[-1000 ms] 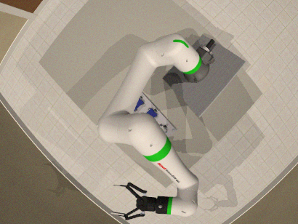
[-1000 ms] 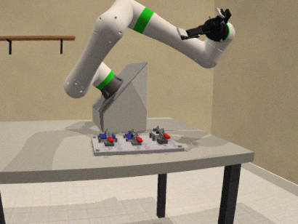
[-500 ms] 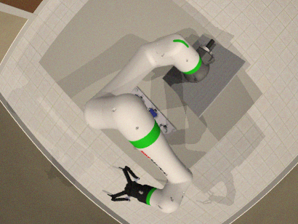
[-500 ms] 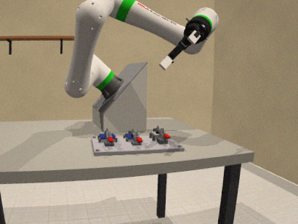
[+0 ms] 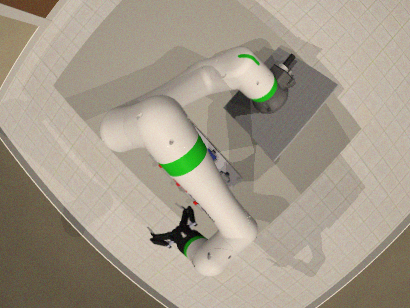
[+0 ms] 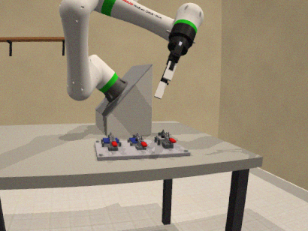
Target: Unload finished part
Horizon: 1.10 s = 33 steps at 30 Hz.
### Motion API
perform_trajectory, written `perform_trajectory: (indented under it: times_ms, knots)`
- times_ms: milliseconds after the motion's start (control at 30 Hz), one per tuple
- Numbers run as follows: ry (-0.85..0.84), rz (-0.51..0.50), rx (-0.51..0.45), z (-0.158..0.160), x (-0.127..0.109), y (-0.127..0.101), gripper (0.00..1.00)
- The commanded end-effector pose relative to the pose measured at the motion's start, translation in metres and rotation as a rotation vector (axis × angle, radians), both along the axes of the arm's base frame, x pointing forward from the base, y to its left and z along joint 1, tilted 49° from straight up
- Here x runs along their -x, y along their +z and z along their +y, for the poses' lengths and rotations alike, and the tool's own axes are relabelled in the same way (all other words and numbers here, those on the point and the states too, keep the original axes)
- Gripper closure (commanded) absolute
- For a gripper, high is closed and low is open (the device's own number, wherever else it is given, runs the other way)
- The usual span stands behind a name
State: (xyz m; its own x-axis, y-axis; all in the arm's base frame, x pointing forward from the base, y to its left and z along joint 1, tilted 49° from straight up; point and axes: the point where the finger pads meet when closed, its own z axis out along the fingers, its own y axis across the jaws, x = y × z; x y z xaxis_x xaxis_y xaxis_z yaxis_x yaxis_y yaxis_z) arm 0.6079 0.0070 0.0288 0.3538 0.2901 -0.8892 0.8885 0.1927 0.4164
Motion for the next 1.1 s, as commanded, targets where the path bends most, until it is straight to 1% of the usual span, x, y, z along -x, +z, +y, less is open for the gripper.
perform_trajectory:
  times_ms: [0,100,167,200,300,533,600,667,1067]
  knots:
    - [-0.077,-0.052,-0.139,-0.020,0.035,-0.015,0.00]
    - [-0.145,-0.090,-0.222,-0.029,0.061,-0.027,0.00]
    - [-0.145,-0.090,-0.222,-0.029,0.061,-0.027,0.00]
    - [-0.210,-0.126,-0.294,-0.036,0.084,-0.037,0.00]
    - [-0.273,-0.162,-0.359,-0.041,0.107,-0.047,0.00]
    - [-0.459,-0.267,-0.525,-0.047,0.168,-0.073,0.00]
    - [-0.499,-0.290,-0.557,-0.047,0.181,-0.078,0.00]
    - [-0.515,-0.299,-0.569,-0.047,0.186,-0.080,0.00]
    - [-0.517,-0.300,-0.571,-0.047,0.186,-0.080,0.00]
